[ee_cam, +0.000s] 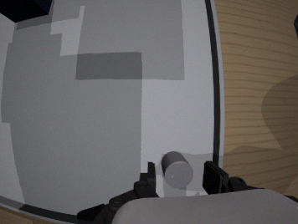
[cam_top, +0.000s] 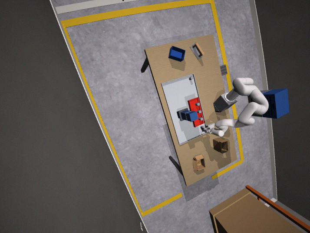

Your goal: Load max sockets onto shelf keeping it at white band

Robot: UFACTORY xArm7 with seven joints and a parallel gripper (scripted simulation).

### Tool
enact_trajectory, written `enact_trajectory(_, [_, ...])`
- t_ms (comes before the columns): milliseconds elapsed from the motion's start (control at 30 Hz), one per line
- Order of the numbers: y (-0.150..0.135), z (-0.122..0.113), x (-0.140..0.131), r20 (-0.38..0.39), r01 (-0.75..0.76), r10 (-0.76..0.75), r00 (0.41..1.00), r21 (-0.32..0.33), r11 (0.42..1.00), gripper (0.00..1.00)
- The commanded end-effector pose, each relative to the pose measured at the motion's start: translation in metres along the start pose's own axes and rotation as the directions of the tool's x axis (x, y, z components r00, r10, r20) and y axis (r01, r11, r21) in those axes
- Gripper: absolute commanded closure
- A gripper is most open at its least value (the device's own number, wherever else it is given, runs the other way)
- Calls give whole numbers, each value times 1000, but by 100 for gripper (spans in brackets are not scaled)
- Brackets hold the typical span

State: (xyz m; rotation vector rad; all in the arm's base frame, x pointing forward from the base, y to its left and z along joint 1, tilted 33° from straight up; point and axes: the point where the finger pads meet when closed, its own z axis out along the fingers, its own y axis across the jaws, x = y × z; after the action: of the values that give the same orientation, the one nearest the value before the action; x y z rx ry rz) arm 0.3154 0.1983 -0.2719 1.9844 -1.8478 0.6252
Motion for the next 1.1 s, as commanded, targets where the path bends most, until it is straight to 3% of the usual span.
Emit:
enact_trajectory(0, [-1,3,-2,3,0,0,1000,2,1000,39])
enact_trajectory(833, [-2,18,-2,3,0,0,1000,2,1000,39])
enact_trajectory(867, [-2,18,-2,3,0,0,1000,2,1000,100])
enact_trajectory(1067, [-2,18,-2,3,0,0,1000,2,1000,100])
